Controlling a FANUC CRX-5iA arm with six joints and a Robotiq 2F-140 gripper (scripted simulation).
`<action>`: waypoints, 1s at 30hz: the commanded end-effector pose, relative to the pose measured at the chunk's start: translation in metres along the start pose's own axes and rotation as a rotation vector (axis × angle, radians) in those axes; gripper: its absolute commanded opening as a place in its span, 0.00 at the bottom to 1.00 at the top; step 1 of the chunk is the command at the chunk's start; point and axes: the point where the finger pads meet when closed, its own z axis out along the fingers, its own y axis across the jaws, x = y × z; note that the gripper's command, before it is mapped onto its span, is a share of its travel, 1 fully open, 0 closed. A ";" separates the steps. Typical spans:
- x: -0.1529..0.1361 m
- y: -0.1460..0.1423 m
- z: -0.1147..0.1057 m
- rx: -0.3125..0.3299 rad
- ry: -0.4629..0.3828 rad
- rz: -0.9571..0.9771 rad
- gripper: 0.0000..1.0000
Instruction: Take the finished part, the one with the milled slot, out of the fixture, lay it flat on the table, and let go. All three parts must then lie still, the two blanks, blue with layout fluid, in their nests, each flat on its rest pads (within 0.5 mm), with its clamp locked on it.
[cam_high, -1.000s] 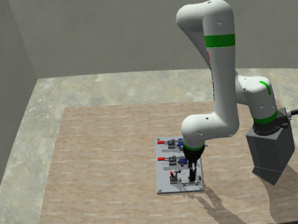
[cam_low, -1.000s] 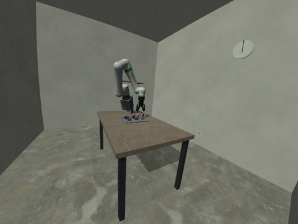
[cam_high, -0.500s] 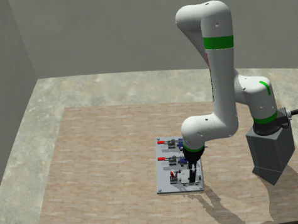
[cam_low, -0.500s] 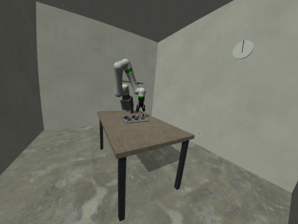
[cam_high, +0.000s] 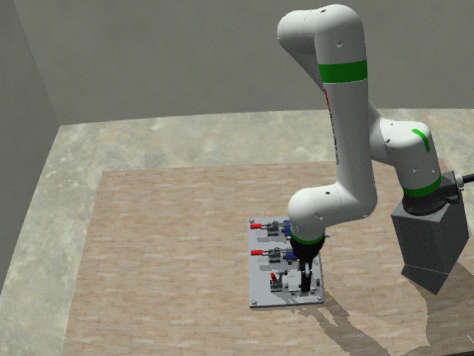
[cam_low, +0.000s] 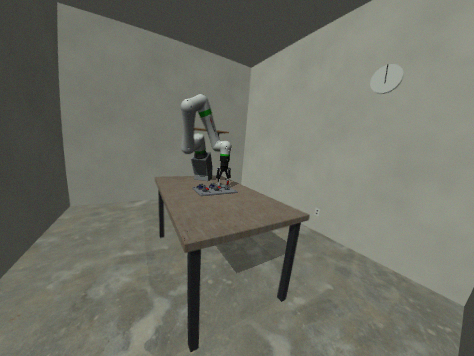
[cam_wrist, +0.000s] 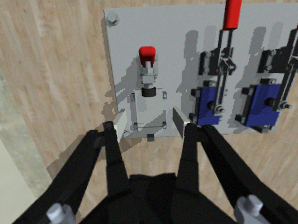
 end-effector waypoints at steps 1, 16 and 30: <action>0.000 0.000 0.002 0.000 0.001 0.000 0.58; 0.000 0.000 0.004 0.000 0.001 0.000 0.58; 0.000 0.000 0.004 0.000 0.001 0.000 0.58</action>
